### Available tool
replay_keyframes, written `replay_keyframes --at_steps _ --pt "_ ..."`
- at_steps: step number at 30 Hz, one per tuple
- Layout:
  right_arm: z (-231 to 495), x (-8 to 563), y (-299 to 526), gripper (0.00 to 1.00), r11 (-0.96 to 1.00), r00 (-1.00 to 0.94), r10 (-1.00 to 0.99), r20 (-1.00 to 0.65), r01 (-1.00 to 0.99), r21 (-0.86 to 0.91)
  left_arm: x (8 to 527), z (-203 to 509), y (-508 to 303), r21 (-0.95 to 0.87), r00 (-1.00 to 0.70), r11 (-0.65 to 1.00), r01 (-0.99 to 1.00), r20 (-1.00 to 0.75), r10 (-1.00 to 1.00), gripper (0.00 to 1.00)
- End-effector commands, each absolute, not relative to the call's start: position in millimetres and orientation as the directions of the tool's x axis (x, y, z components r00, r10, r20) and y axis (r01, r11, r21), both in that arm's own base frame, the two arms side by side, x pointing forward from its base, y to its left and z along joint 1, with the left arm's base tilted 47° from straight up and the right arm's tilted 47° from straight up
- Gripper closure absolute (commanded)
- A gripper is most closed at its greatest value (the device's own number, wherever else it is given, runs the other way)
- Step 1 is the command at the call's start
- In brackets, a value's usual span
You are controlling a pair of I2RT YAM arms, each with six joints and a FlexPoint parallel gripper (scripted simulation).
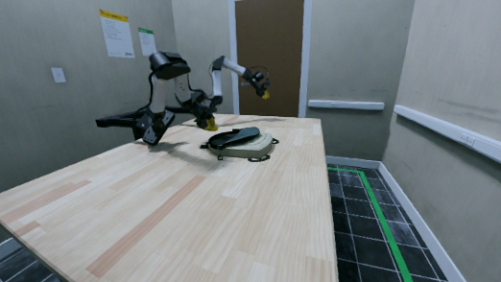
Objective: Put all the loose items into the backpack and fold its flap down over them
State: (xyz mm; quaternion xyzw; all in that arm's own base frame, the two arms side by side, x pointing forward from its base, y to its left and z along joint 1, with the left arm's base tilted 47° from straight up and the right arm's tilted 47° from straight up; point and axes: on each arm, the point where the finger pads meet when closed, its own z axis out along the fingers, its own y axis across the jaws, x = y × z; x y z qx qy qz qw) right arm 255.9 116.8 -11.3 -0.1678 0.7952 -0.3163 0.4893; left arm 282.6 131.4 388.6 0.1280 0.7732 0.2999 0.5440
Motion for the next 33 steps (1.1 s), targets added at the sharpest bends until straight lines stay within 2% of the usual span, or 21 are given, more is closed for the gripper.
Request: replay_keyframes --at_steps 1,33 --pt "-8 266 122 0.55 0.747 -0.451 -0.584 -0.675 0.026 -0.664 281 394 129 0.609 -0.363 0.782 -0.134 -0.764 0.533 0.1" --pt "20 353 147 0.55 0.748 -0.447 -0.584 -0.677 0.026 -0.663 281 394 129 0.609 -0.363 0.782 -0.134 -0.764 0.533 0.1"
